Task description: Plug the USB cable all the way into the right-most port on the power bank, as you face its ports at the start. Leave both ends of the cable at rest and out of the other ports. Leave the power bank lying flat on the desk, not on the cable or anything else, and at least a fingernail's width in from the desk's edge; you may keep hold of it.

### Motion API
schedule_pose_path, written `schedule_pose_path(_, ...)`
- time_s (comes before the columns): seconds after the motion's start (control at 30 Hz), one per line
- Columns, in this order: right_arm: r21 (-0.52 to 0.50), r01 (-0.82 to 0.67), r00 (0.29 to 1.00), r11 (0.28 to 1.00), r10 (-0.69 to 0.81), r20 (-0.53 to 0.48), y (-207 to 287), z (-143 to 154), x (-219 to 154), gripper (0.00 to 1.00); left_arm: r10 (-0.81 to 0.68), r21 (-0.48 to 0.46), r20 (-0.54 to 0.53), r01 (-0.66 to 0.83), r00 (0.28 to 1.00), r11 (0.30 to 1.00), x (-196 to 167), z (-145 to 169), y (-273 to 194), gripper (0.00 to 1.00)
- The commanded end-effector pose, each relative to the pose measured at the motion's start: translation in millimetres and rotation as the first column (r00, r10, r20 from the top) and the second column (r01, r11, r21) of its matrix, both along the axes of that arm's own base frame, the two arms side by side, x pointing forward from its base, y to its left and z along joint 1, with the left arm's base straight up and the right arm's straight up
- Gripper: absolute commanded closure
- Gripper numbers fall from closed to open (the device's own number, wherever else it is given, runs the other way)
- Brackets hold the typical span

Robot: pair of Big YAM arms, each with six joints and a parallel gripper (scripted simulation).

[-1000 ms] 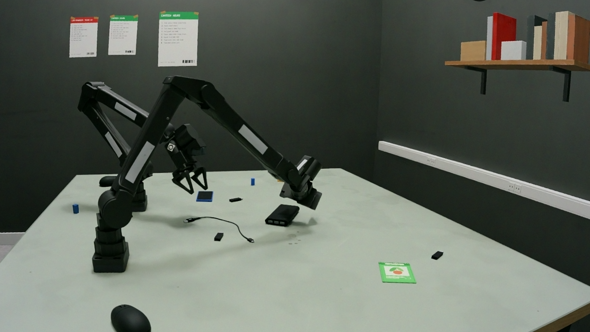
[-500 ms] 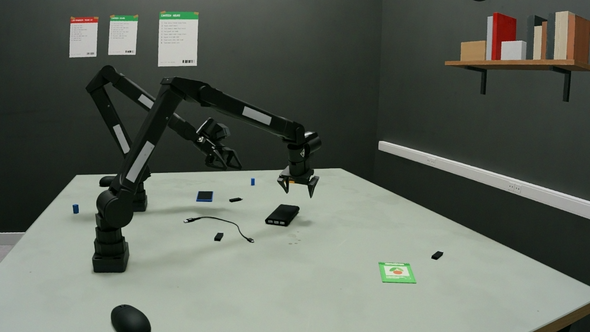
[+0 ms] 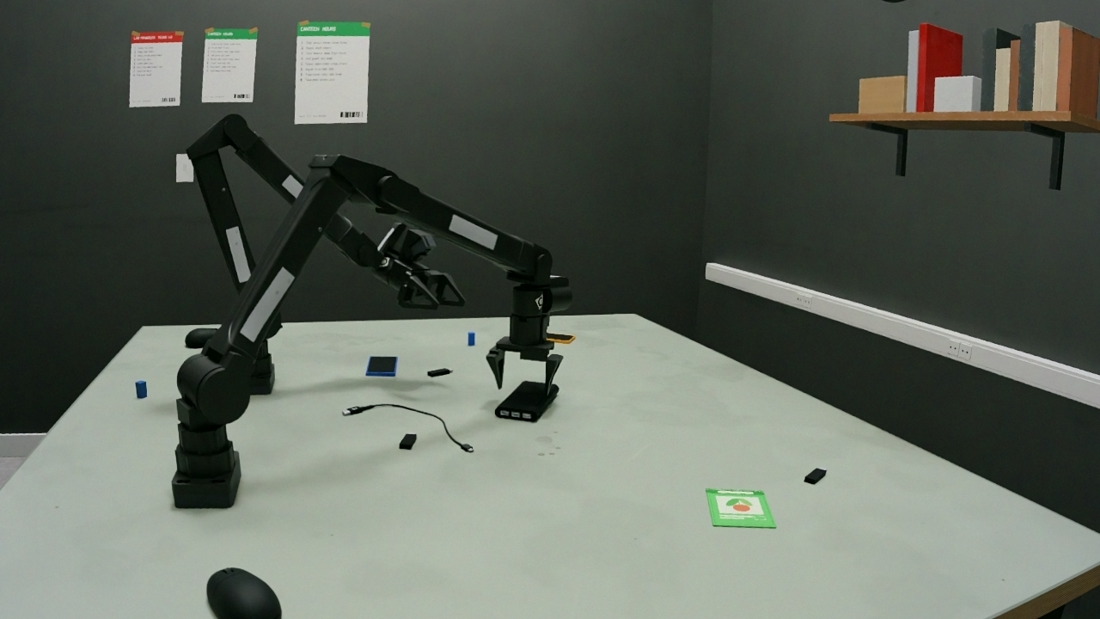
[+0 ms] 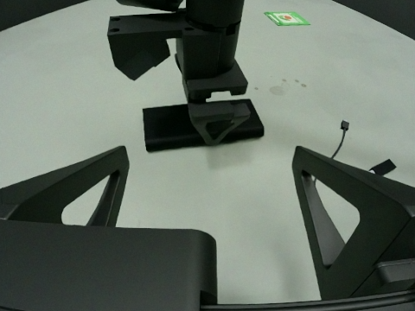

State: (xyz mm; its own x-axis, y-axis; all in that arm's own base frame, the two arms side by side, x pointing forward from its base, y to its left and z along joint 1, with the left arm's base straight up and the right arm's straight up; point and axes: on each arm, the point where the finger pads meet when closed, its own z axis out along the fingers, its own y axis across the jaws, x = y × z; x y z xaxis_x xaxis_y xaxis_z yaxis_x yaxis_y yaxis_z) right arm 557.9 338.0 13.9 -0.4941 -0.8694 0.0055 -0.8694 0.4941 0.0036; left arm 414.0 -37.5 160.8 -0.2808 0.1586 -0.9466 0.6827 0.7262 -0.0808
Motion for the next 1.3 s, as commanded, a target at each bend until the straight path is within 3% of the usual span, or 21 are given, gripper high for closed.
schedule_pose_path(0.0, 0.011, 0.008, 1.0, 1.0, -0.009, 0.021, -1, 4, 16, 0.02, 0.028, -0.014, 0.007, -0.028, 1.0, 1.0, 16, 6, 10, 0.0)
schedule_pose_path(0.53, 0.014, 0.01, 1.0, 1.0, -0.01, 0.027, -10, -18, 25, 0.02, 0.049, -0.06, -0.032, -0.051, 0.998, 0.997, 19, -9, 17, 0.0)
schedule_pose_path(0.67, 0.003, 0.013, 1.0, 1.0, -0.013, 0.008, -6, -34, 12, 0.02, 0.051, -0.076, -0.039, -0.054, 0.998, 0.996, 21, -11, 18, 0.0)
schedule_pose_path(0.73, 0.014, 0.009, 1.0, 1.0, -0.009, 0.026, 2, -20, 13, 0.02, 0.052, -0.083, -0.043, -0.056, 0.998, 0.995, 22, -12, 18, 0.0)
schedule_pose_path(0.77, 0.025, 0.005, 0.999, 1.0, -0.006, 0.043, 6, -7, 17, 0.05, 0.051, -0.087, -0.045, -0.055, 0.998, 0.995, 22, -13, 18, 0.0)
schedule_pose_path(0.83, 0.025, 0.005, 0.999, 1.0, -0.006, 0.043, 6, -7, 17, 0.05, 0.051, -0.087, -0.045, -0.055, 0.998, 0.995, 22, -13, 18, 0.0)
schedule_pose_path(1.03, 0.029, 0.007, 0.999, 1.0, -0.008, 0.05, 3, -4, 23, 0.22, 0.05, -0.1, -0.03, -0.053, 0.998, 0.994, 33, -6, 19, 0.0)
schedule_pose_path(1.07, 0.03, 0.007, 0.999, 1.0, -0.008, 0.052, 3, -4, 24, 0.34, 0.051, -0.102, -0.03, -0.054, 0.998, 0.993, 33, -5, 19, 0.0)
schedule_pose_path(1.1, 0.03, 0.007, 0.999, 1.0, -0.008, 0.051, 3, -4, 24, 0.22, 0.05, -0.104, -0.029, -0.053, 0.998, 0.993, 33, -5, 19, 0.0)
schedule_pose_path(1.2, 0.017, 0.021, 1.0, 1.0, -0.021, 0.021, -13, -10, 16, 0.21, 0.009, -0.066, -0.024, -0.011, 1.0, 0.998, 28, -13, 7, 0.34)
schedule_pose_path(1.27, 0.025, 0.099, 0.995, 0.995, -0.1, 0.03, -19, 5, 14, 0.21, -0.026, -0.023, -0.014, 0.026, 1.0, 0.999, 26, -18, -1, 0.57)
